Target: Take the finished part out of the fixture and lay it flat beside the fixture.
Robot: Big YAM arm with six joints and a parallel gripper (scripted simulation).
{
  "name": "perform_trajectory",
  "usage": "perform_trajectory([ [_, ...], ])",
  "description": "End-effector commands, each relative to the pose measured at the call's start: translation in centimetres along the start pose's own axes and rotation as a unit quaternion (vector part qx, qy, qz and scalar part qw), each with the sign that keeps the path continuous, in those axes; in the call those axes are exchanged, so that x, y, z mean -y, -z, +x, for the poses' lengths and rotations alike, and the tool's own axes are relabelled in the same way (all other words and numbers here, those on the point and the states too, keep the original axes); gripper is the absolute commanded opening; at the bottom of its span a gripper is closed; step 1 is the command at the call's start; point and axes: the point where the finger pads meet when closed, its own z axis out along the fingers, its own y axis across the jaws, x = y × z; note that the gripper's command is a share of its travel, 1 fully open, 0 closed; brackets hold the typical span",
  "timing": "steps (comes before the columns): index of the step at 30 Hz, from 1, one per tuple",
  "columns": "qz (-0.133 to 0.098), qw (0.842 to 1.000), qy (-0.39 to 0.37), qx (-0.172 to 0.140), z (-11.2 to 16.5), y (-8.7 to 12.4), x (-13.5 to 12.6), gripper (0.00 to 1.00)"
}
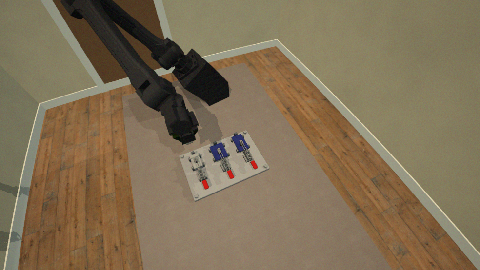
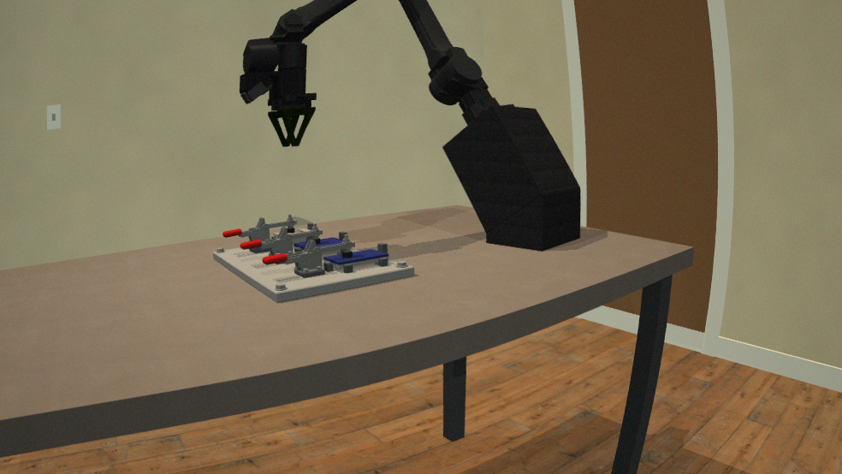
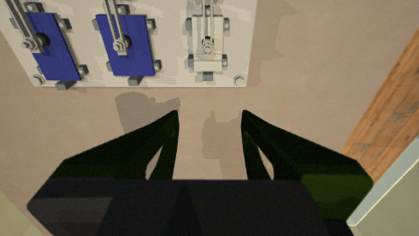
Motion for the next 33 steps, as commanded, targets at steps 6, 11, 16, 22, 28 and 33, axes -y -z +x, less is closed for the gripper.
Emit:
perform_trajectory([
  [6, 0.001, 1.0, 0.001, 0.013, -1.27, 0.26, -0.57, 0.45],
  [11, 0.001, 1.0, 0.001, 0.014, -1.33, 0.29, -0.54, 0.45],
  [16, 0.001, 1.0, 0.0, 0.015, -1.37, 0.31, -0.52, 0.45],
  [22, 0.001, 1.0, 0.0, 0.015, -1.44, 0.35, -0.49, 0.45],
  [28, 0.0, 1.0, -0.002, 0.017, -1.59, 0.43, -0.41, 0.45],
  [33, -0.001, 1.0, -0.005, 0.018, -1.81, 0.55, -0.3, 0.45],
])
